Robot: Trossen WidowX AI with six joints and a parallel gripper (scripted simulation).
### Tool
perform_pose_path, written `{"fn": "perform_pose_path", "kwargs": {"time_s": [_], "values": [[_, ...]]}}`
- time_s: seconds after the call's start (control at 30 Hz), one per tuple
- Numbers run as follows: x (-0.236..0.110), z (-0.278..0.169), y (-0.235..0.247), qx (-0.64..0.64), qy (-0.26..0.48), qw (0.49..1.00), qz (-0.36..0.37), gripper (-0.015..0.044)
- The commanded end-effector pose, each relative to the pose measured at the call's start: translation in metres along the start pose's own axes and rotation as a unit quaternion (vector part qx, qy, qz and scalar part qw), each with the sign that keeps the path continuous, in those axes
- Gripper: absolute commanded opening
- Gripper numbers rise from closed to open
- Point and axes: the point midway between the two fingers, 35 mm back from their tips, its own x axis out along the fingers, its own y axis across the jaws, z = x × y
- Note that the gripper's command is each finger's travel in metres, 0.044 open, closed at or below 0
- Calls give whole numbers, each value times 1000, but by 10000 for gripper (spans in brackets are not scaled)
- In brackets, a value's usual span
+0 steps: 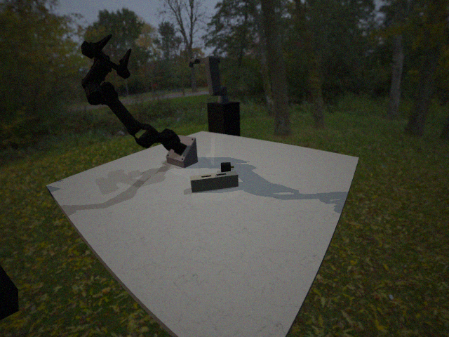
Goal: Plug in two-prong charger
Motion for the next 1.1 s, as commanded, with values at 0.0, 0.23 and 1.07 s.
{"fn": "perform_pose_path", "kwargs": {"time_s": [0.0, 0.23, 1.07], "values": [[0, 1, 0, -4, 1, 1000, -1, 426], [-3, 30, -3, -142, 29, 989, -18, 440], [28, 128, 27, -609, 122, 784, -11, 440]]}}
